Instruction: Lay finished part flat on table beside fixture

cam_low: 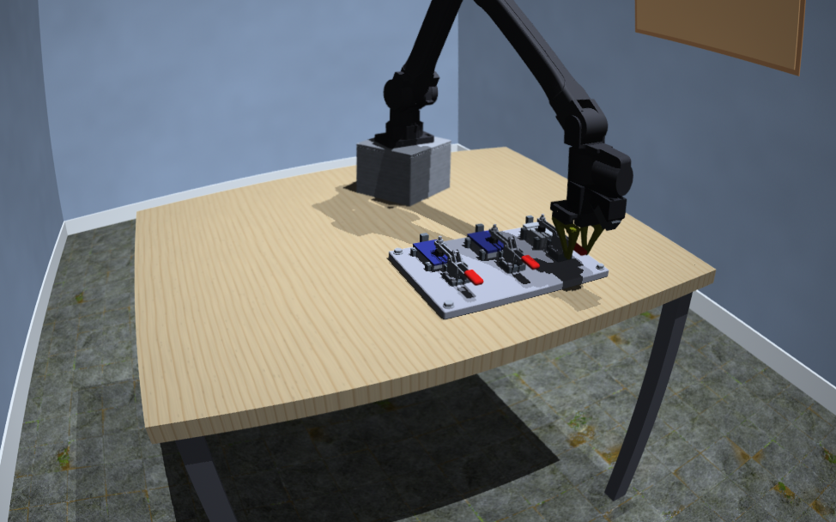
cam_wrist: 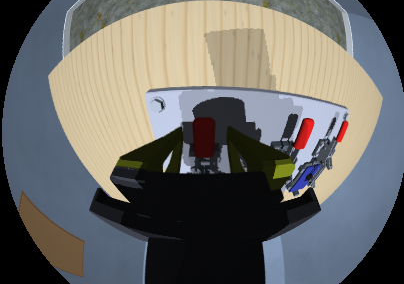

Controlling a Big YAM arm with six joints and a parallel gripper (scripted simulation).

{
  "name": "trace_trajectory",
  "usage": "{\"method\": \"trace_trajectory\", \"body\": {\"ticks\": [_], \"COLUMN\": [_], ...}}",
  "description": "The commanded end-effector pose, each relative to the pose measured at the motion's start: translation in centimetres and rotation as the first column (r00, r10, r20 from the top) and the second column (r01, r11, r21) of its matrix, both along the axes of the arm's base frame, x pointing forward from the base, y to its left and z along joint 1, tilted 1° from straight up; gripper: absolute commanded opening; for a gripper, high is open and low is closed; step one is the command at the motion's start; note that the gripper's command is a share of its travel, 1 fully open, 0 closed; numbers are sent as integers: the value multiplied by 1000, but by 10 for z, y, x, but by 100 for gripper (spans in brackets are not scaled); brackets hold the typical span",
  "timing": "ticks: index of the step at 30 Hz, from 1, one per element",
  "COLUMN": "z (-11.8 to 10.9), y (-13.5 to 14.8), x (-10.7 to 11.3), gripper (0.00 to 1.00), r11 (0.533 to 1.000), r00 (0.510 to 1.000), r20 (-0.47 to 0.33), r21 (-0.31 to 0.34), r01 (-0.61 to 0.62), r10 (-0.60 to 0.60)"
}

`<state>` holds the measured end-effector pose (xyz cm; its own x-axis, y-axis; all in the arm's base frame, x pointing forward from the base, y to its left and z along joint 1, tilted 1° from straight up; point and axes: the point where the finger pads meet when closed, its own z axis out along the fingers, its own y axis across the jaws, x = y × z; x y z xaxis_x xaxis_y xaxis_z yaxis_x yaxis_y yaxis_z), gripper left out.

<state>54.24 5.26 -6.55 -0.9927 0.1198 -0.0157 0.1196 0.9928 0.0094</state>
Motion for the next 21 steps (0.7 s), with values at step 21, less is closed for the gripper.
{"method": "trace_trajectory", "body": {"ticks": [21], "z": [8], "y": [3], "x": [27], "gripper": [45], "r11": [1000], "r00": [999], "r20": [31], "r21": [7], "r01": [11], "r10": [-11]}}
